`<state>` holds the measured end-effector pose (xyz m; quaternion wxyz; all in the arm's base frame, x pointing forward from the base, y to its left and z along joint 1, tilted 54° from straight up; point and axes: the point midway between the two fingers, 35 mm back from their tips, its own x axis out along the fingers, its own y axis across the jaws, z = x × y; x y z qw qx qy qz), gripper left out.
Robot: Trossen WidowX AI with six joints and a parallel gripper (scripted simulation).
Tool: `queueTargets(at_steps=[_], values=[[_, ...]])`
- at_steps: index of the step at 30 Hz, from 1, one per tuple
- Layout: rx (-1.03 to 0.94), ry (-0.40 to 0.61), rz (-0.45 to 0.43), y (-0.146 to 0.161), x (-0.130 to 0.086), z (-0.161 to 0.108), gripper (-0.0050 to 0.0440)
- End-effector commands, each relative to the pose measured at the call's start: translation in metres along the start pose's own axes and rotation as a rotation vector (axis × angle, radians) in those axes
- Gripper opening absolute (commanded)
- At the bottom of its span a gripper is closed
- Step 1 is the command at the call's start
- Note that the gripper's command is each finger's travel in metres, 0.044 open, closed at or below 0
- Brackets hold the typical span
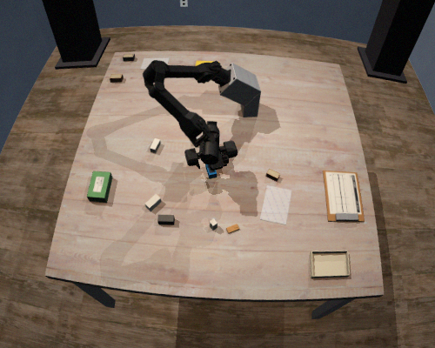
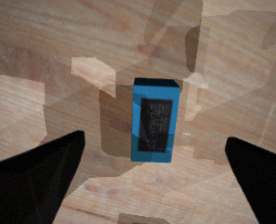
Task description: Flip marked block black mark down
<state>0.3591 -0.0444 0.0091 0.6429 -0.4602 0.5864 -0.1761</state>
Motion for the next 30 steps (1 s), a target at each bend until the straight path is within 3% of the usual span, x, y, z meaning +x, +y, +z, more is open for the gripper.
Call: queueTargets(at_steps=[1, 30], values=[[-0.001, -0.002, 0.004, 0.001, 0.004, 0.0, 0.044], [0.0, -0.004, 0.002, 0.0, 0.039, 0.001, 0.044]])
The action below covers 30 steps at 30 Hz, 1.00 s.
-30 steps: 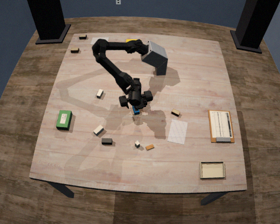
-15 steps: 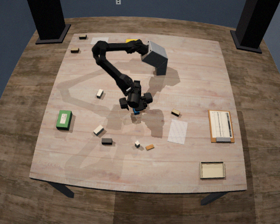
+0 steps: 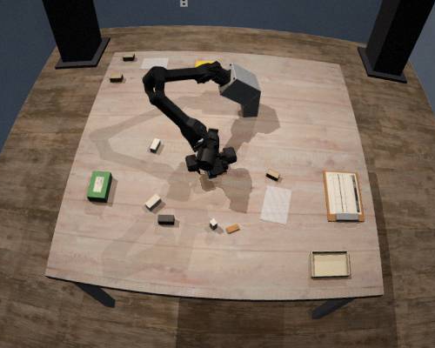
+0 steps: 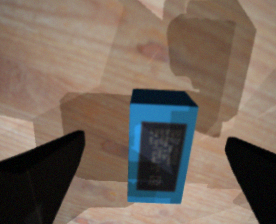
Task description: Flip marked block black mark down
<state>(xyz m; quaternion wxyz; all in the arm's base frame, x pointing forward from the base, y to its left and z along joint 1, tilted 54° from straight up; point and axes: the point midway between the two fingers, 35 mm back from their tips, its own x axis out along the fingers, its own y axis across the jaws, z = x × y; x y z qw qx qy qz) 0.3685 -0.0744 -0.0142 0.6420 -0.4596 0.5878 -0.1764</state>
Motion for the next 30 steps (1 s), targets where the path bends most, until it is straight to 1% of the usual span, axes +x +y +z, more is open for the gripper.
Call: queueTargets(at_steps=[1, 6, 30], values=[[0.001, -0.007, 0.002, -0.0001, 0.0013, 0.0014, 0.044], [0.001, -0.007, 0.002, 0.0, 0.0044, 0.0012, 0.044], [0.005, -0.01, 0.0, -0.001, 0.0041, 0.0021, 0.044]])
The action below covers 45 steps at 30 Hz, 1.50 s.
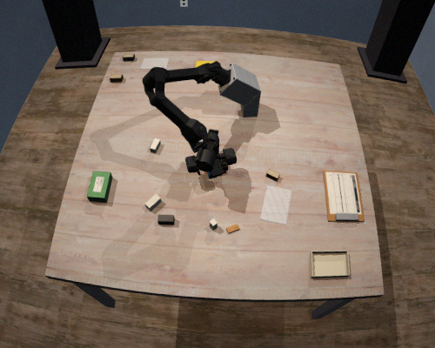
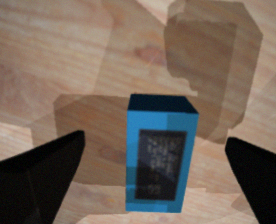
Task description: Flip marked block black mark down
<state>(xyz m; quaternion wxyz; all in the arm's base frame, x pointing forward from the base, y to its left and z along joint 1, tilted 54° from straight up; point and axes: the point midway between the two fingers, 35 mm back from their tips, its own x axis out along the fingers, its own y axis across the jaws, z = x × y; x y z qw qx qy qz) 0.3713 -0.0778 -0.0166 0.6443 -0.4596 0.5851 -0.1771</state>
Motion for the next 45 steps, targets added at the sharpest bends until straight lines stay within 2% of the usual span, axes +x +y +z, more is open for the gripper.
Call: queueTargets(at_steps=[1, 20, 21, 45], values=[[0.002, -0.005, 0.002, -0.0003, -0.0006, 0.0005, 0.044], [0.002, -0.005, 0.002, -0.0003, -0.0006, 0.0005, 0.044], [0.002, -0.005, 0.002, -0.0003, -0.0006, 0.0005, -0.005], [0.002, -0.003, 0.002, -0.0008, -0.0005, 0.0004, -0.005]])
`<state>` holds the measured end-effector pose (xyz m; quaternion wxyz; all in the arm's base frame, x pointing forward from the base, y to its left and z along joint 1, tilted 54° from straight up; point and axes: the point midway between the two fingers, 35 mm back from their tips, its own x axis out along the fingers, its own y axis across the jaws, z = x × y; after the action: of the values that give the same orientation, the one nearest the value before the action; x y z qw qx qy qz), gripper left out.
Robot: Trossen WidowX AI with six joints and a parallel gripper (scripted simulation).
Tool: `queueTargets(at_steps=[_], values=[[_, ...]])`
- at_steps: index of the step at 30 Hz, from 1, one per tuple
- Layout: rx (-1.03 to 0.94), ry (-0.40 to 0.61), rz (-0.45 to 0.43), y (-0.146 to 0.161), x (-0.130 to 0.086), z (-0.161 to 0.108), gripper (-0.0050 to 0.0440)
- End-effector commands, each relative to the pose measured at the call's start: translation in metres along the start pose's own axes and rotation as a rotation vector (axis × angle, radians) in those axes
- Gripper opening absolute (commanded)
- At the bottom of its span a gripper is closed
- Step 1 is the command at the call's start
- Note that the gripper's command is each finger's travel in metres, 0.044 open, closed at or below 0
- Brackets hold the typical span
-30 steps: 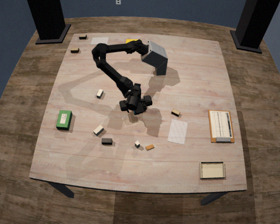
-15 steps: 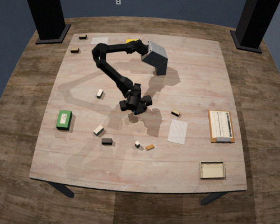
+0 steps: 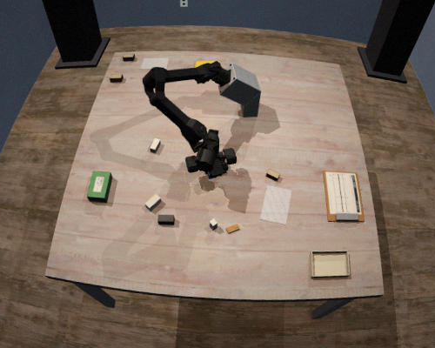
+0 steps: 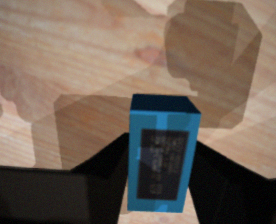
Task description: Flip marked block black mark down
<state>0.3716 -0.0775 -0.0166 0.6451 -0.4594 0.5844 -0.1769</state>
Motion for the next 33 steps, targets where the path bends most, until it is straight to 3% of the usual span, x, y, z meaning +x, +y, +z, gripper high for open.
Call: queueTargets(at_steps=[1, 13, 33], values=[[0.001, -0.001, 0.002, -0.001, 0.0, 0.0, -0.005], [0.005, -0.004, 0.0, -0.002, -0.002, 0.001, -0.005], [0.022, -0.017, -0.008, -0.007, -0.032, 0.004, -0.005]])
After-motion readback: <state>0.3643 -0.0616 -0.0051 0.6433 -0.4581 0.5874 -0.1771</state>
